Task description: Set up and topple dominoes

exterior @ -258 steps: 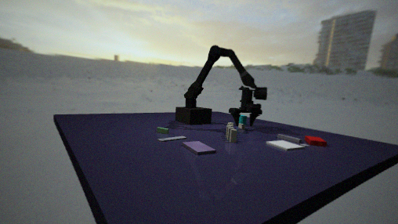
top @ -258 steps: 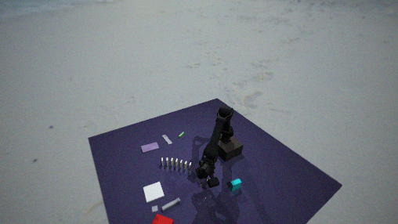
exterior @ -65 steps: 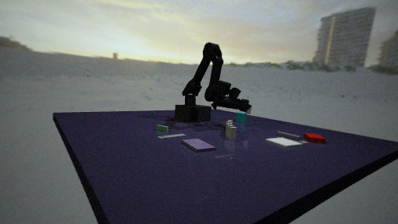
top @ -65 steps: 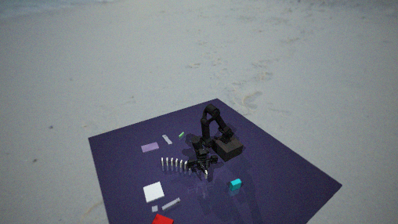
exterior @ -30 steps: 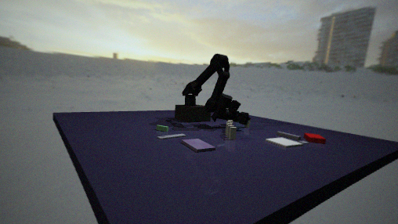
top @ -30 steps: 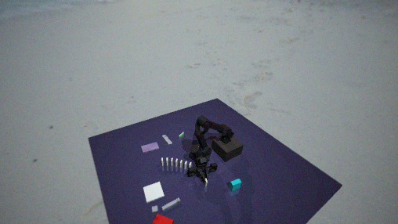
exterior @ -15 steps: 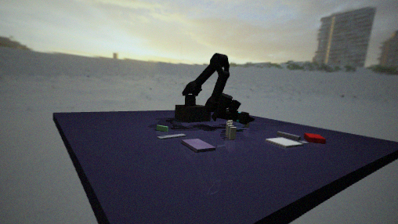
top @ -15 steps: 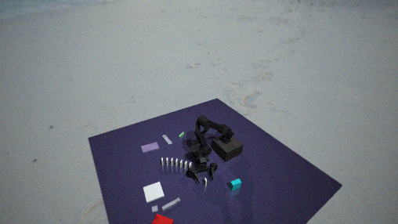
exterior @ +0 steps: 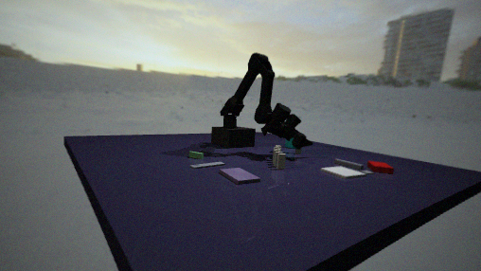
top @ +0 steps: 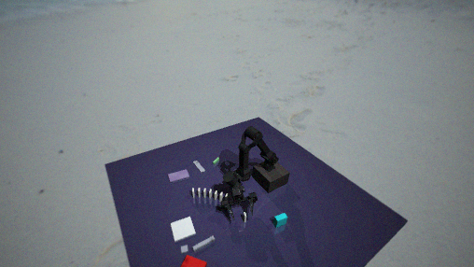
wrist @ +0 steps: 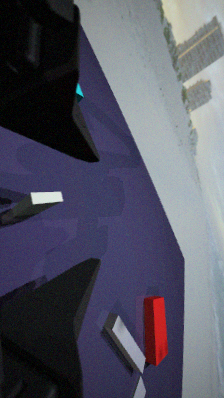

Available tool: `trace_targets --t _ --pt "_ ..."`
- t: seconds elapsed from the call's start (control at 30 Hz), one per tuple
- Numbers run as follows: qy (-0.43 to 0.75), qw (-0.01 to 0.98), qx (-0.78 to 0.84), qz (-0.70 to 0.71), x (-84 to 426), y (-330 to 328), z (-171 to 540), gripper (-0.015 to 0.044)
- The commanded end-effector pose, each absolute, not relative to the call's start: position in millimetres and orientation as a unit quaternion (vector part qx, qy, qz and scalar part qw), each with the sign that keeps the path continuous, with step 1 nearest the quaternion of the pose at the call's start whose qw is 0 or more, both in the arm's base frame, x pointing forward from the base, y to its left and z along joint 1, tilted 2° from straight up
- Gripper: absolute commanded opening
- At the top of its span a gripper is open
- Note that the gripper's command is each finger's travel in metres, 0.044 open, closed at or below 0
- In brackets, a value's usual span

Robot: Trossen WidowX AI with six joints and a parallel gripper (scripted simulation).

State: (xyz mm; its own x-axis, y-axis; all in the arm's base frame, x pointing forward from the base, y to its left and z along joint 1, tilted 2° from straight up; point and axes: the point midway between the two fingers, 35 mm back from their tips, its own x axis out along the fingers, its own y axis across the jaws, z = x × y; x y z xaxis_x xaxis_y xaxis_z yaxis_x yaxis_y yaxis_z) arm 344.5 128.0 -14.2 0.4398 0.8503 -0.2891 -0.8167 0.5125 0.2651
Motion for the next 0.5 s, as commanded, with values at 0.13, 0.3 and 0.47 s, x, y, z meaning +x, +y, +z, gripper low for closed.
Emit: trace_targets --t 0.13,0.3,0.47 --pt "0.418 0.824 0.171 0.341 387 142 -30 0.044" --pt "0.507 0.799 0.208 0.248 389 146 -35 0.044" --pt "0.596 0.761 0.223 0.124 383 151 -24 0.044"
